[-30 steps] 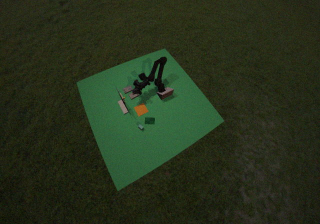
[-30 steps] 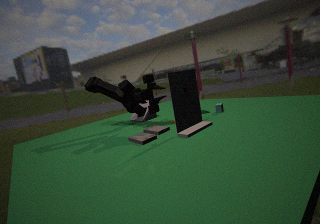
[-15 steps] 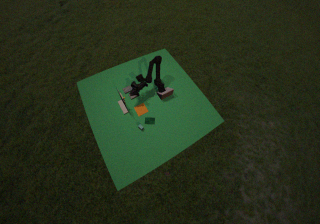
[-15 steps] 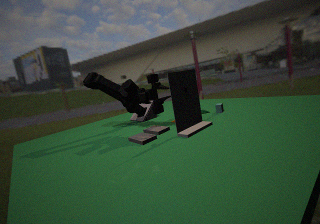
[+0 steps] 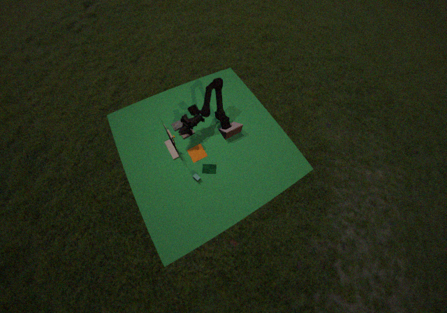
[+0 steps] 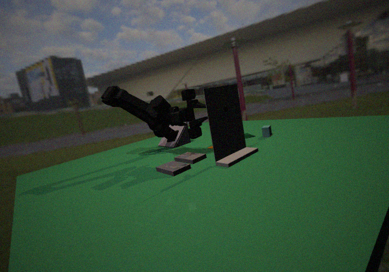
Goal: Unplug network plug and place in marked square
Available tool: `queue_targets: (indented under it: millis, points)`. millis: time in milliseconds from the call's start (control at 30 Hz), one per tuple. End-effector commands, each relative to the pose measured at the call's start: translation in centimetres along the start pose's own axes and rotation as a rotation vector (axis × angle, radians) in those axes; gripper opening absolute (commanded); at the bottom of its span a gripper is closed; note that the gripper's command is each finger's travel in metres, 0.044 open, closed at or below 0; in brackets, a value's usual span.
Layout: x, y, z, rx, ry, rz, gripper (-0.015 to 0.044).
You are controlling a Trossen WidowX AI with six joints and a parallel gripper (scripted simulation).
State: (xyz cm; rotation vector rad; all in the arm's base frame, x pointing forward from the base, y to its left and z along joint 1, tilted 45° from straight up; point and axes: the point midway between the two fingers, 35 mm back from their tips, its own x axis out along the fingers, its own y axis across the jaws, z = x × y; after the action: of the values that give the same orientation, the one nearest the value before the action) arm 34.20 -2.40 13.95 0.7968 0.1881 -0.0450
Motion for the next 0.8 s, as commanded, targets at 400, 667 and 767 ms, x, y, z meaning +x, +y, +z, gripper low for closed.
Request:
queue_targets:
  millis: [400,667,767]
  points:
    - [2.0,0.1,0.6,0.003,0.000,0.005,0.0156]
    - [3.0,0.1,0.8,0.002,0.000,0.005,0.0156]
    - [3.3,0.1,0.9,0.002,0.000,0.005,0.0156]
